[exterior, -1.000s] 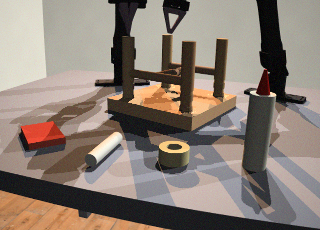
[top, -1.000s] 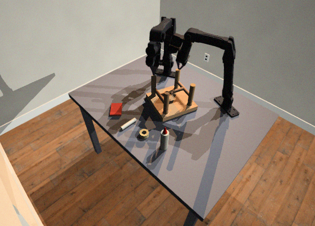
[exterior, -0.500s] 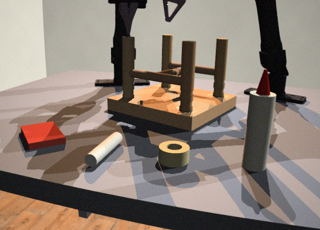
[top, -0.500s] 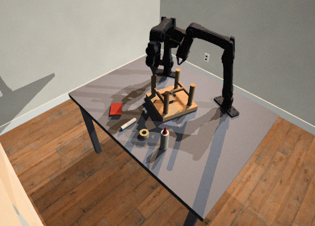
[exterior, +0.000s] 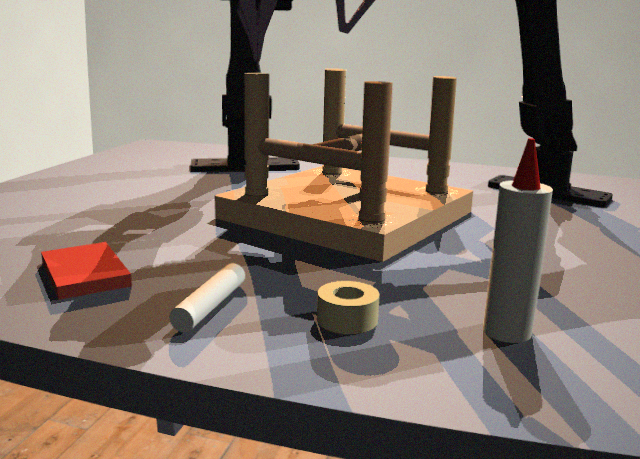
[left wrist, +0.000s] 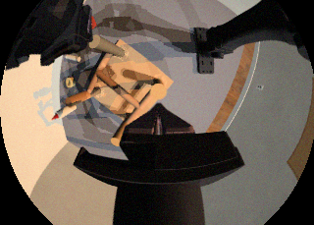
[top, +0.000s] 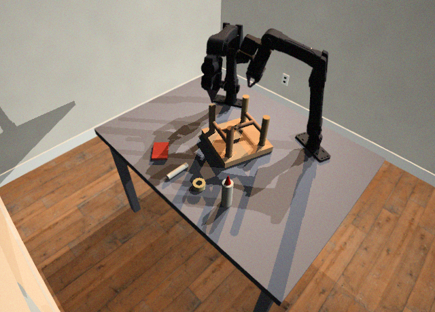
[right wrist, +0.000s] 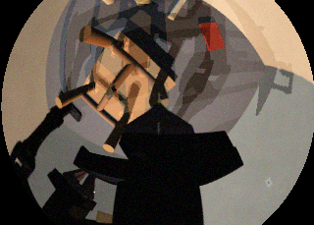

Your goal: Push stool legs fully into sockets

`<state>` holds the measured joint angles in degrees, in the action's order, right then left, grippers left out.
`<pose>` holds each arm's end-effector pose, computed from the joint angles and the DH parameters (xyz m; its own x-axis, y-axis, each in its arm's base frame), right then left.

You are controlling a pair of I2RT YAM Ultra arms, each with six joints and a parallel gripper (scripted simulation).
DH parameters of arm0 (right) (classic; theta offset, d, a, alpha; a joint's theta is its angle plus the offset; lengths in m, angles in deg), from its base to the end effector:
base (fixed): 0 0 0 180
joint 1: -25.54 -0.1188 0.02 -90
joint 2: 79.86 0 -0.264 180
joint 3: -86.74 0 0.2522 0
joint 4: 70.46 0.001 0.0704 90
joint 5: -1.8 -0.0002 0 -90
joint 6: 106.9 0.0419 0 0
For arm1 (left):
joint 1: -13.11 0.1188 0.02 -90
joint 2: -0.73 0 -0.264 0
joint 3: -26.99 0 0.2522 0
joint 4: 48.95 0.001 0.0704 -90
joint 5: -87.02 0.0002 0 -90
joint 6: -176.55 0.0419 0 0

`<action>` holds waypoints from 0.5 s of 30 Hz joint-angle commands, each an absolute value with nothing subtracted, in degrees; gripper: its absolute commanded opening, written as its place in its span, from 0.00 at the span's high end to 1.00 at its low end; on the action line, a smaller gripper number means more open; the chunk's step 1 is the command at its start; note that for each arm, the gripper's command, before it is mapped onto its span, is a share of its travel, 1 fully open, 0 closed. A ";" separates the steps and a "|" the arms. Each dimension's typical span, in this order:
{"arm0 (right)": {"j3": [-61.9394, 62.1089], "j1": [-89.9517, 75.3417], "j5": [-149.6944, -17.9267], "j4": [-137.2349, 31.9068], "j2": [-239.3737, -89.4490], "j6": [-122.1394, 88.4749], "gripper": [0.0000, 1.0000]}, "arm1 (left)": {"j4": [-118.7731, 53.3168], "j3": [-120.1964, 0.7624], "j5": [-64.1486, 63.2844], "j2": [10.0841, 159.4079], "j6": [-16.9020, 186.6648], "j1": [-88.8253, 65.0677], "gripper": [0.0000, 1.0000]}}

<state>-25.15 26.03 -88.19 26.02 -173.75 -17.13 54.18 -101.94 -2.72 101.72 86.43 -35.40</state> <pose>0.3000 -0.0016 0.3500 -0.9798 0.0044 -0.1997 0.0046 1.0000 -0.0006 0.2137 -0.2404 0.3875 -0.6420 0.7228 -0.2556 0.7485 0.6631 -0.0049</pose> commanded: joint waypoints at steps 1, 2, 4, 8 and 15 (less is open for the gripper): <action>-28.72 25.67 -87.85 31.02 -174.93 -16.88 1.00 | 54.74 -103.89 -2.62 101.49 86.57 -35.21 1.00; -29.63 25.68 -87.84 31.99 -174.32 -16.88 1.00 | 54.74 -103.89 -2.62 101.48 86.57 -35.21 1.00; -32.04 25.68 -87.83 32.73 -174.20 -16.89 1.00 | 54.74 -103.89 -2.62 101.48 86.57 -35.21 1.00; -34.07 25.69 -87.82 33.09 -172.58 -16.89 1.00 | 54.74 -103.89 -2.62 101.48 86.57 -35.21 1.00; -33.05 25.66 -87.84 33.30 -172.46 -16.85 1.00 | 54.74 -103.89 -2.62 101.48 86.57 -35.21 1.00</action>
